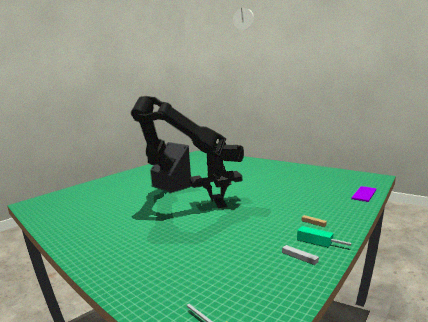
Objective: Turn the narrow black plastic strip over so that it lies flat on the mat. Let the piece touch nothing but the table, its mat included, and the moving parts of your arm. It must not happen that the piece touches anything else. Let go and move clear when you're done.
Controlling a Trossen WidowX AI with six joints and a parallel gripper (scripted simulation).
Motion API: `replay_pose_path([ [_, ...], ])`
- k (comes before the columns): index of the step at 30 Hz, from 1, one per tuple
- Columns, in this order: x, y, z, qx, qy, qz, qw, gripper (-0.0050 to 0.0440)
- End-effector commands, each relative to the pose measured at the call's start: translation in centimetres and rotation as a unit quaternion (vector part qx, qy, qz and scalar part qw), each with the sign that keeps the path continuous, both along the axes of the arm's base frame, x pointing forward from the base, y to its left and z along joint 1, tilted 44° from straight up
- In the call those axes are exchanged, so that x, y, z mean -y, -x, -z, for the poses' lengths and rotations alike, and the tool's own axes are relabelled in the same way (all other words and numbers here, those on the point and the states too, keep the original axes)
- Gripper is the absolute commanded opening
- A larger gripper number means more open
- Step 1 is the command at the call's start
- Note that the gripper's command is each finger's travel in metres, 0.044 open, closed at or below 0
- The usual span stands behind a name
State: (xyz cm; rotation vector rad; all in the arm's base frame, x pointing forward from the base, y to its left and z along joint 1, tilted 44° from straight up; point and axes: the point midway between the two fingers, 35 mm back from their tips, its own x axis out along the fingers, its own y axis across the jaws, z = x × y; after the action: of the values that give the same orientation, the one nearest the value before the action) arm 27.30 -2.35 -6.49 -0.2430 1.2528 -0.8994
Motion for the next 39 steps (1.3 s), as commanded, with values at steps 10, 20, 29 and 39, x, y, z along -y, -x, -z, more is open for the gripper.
replay_pose_path([
  [10, -0.08, -0.21, -0.22, 0.004, -0.001, -0.002, 1.0, 0.0163],
  [20, -0.08, -0.21, -0.22, 0.004, -0.001, -0.002, 1.0, 0.0163],
  [29, -0.08, -0.21, -0.22, 0.004, -0.001, -0.002, 1.0, 0.0163],
  [39, -0.08, -0.21, -0.22, 0.004, -0.001, -0.002, 1.0, 0.044],
])
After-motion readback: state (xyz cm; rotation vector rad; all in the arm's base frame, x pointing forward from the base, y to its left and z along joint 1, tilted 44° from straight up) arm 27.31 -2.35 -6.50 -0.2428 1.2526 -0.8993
